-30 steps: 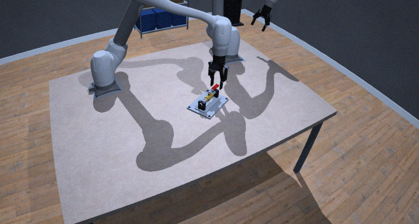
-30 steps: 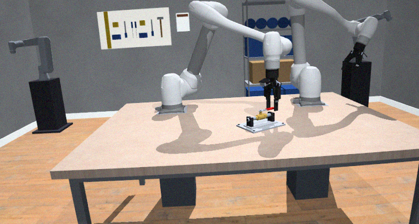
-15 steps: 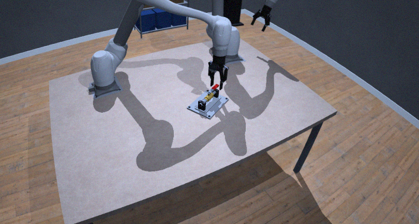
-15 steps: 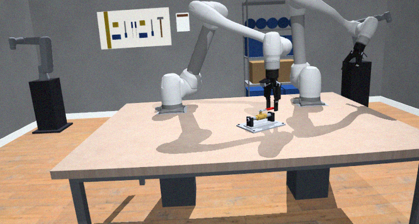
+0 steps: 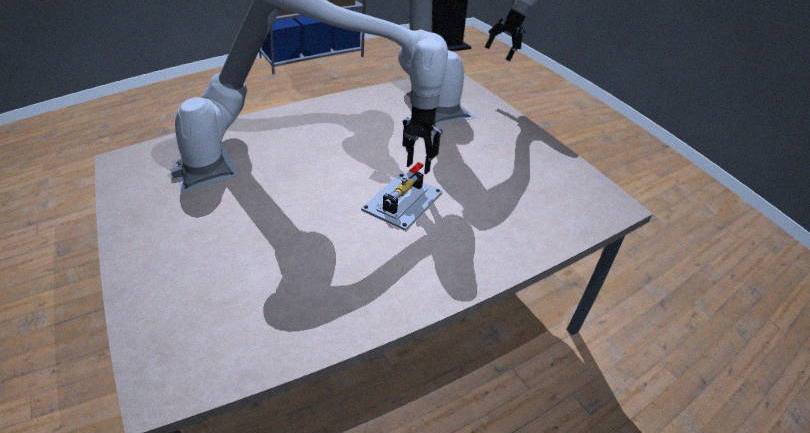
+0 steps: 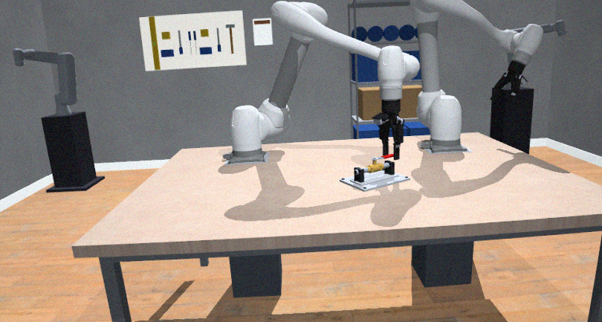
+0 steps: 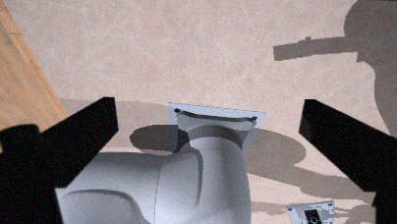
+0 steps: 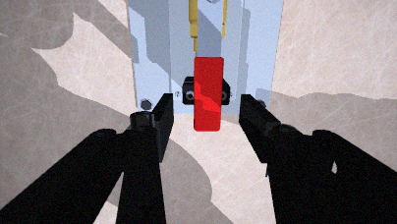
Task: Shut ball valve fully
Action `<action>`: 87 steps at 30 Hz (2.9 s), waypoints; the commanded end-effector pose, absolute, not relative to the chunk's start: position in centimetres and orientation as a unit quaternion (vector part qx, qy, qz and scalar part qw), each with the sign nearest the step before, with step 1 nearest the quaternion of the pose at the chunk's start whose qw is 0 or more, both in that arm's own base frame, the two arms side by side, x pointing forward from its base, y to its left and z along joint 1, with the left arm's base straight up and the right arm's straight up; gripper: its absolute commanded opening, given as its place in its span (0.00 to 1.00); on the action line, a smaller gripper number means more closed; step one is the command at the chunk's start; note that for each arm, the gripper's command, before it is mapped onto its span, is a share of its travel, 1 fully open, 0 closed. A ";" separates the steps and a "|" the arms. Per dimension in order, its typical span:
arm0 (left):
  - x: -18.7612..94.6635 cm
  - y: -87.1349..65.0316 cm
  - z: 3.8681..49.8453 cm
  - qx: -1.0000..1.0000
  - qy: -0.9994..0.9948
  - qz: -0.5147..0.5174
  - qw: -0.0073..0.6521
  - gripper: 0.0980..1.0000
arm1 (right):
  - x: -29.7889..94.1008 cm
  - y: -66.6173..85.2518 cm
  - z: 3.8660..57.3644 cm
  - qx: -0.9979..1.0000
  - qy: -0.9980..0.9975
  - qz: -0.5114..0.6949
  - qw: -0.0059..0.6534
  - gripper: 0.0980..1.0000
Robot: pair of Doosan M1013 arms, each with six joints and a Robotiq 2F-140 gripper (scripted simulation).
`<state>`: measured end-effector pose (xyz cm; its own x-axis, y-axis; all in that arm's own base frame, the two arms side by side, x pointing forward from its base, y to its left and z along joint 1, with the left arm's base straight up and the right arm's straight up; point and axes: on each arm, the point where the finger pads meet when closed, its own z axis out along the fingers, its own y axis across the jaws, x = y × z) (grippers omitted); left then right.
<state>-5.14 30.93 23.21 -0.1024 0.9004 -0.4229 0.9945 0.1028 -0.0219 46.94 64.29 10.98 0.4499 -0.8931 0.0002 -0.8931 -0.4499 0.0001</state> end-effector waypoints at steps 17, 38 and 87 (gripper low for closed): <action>-5.2 31.0 23.3 0.652 0.727 -0.153 0.153 1.00 | 47.0 64.3 11.1 0.851 -0.524 0.000 -0.001 0.00; -5.2 31.0 23.3 0.652 0.727 -0.153 0.153 1.00 | 47.0 64.3 11.1 0.851 -0.524 0.000 -0.001 0.00; -5.2 31.0 23.3 0.652 0.727 -0.153 0.153 1.00 | 47.1 64.4 11.1 0.848 -0.531 0.000 -0.001 0.00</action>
